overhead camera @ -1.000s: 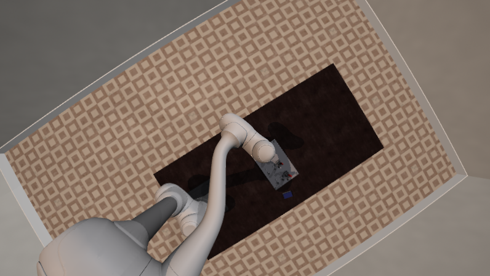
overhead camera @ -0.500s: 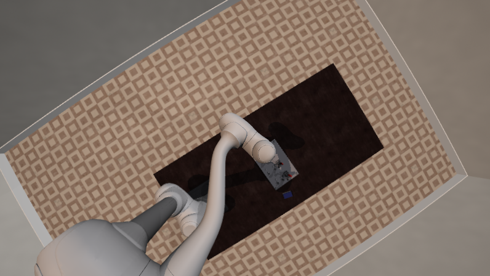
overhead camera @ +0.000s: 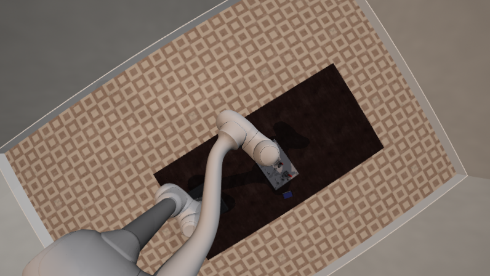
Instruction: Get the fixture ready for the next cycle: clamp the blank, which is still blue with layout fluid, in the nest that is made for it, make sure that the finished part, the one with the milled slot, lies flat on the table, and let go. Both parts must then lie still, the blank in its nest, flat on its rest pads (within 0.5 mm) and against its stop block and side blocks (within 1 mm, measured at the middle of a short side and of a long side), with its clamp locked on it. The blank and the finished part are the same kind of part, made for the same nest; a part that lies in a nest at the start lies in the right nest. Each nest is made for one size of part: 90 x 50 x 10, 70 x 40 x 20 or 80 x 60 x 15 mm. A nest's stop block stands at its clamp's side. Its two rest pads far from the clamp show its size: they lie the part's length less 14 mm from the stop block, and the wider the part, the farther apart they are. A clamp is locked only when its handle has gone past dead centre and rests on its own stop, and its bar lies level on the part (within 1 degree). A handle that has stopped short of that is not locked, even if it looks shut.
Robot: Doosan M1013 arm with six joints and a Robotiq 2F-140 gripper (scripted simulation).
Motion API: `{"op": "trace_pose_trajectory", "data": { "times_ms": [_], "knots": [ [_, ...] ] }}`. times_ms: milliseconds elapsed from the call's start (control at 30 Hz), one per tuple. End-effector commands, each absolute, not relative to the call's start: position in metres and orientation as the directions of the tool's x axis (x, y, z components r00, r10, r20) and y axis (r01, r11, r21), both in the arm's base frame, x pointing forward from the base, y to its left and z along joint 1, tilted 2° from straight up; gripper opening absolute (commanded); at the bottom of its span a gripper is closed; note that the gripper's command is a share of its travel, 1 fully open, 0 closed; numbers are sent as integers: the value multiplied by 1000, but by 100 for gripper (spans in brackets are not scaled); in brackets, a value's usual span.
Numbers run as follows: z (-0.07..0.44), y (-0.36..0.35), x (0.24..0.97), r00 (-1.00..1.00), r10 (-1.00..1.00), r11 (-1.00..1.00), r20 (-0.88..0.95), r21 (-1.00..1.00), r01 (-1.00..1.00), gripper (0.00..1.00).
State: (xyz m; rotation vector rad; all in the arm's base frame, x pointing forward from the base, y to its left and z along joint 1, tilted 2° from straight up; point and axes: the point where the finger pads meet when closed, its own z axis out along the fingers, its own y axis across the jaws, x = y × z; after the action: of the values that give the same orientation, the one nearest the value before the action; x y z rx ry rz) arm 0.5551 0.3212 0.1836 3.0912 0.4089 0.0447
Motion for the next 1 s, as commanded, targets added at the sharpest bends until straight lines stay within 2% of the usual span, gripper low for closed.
{"op": "trace_pose_trajectory", "data": {
  "times_ms": [0,500,767,967],
  "knots": [
    [193,321,555,965,260,-965,25,27,260,58],
    [196,305,559,965,260,-965,25,27,260,58],
    [197,258,570,965,260,-965,25,27,260,58],
    [199,185,589,965,260,-965,25,27,260,58]
  ]
}}
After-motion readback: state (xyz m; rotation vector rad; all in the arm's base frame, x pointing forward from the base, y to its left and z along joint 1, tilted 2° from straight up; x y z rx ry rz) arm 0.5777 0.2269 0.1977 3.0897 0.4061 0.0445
